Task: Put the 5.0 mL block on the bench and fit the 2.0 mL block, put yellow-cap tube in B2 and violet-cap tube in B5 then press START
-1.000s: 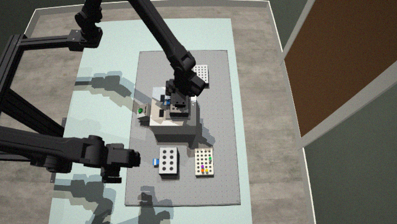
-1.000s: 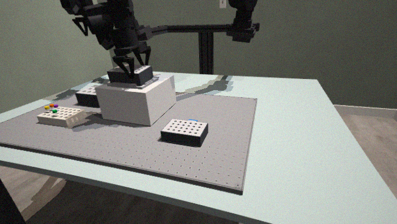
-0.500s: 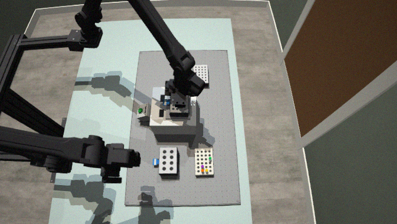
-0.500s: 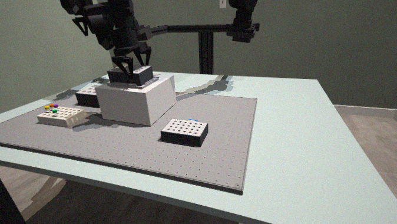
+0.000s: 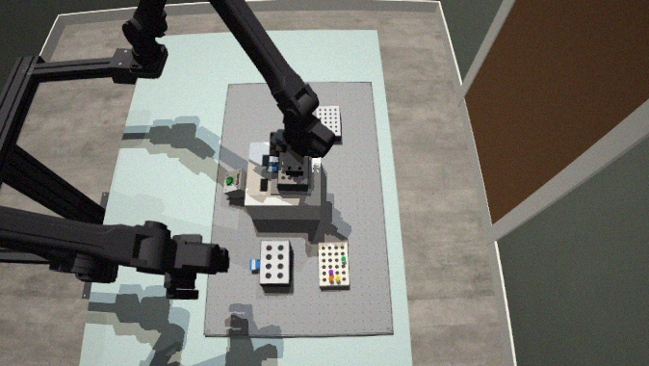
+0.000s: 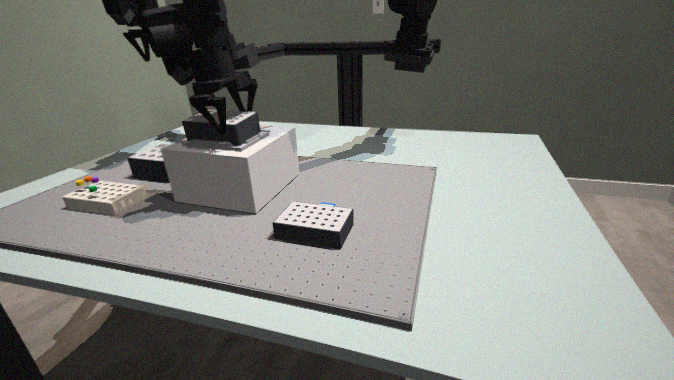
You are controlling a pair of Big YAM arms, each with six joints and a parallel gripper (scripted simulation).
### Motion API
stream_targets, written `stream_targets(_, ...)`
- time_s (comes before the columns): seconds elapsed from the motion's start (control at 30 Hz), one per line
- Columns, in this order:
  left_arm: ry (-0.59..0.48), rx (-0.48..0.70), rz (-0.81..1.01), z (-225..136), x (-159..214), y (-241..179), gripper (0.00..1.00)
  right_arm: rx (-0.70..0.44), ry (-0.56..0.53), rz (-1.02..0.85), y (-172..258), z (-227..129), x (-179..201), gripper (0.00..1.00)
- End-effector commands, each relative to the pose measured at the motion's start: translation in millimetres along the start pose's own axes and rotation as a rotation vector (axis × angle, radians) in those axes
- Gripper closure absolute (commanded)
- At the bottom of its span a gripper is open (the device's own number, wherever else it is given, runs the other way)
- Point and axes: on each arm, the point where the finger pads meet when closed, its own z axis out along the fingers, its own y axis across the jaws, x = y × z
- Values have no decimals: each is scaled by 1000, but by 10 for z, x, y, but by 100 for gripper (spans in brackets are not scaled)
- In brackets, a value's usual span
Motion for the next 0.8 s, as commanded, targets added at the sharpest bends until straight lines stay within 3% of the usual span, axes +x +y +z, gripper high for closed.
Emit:
stream_targets(0.0,-53,-101,-46,-355,-86,338,0,2,-32,1,-37,-113,-180,0)
stream_targets(0.6,-53,-101,-46,-355,-86,338,0,2,-28,1,-35,-103,-165,0)
stream_targets(0.63,-29,-29,-47,-332,-95,412,0,2,-24,1,-32,-90,-145,0)
stream_targets(0.67,-41,-75,-50,-350,-78,456,0,1,-20,0,-29,-78,-126,0)
stream_targets(0.77,-38,-44,-54,-326,-73,449,0,0,-8,-1,-21,-42,-68,0)
